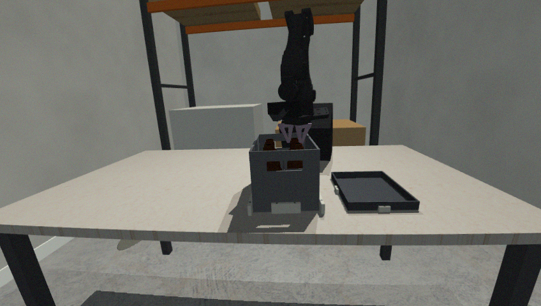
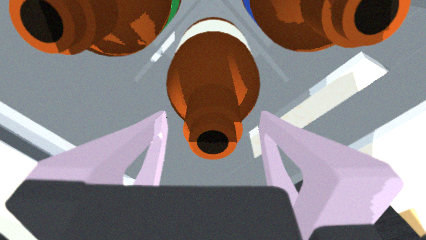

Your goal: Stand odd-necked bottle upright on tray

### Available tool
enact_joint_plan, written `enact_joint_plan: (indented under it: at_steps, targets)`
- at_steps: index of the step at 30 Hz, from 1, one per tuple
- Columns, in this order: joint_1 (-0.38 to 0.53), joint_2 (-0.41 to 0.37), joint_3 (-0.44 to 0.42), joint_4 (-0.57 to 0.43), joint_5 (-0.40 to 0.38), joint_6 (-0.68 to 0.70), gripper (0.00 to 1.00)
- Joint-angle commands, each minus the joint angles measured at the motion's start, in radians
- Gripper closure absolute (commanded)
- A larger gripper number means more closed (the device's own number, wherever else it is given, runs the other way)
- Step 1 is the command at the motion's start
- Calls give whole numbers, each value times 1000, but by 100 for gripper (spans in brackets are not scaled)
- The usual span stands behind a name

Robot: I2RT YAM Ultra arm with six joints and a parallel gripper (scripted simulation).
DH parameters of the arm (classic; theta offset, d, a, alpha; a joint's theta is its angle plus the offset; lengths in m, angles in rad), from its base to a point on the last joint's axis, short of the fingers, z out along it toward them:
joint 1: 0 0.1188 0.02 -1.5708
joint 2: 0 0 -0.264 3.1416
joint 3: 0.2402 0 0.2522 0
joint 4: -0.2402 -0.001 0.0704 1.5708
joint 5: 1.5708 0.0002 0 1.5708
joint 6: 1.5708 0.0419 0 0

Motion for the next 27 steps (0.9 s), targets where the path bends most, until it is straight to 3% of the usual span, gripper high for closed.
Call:
enact_joint_plan:
  at_steps: [1, 8, 27]
  targets:
    - [-4, -36, 29, -27, 6, -3, 39]
    - [-3, -63, 44, -68, 6, -2, 39]
    - [-1, -184, 154, -298, 7, -1, 39]
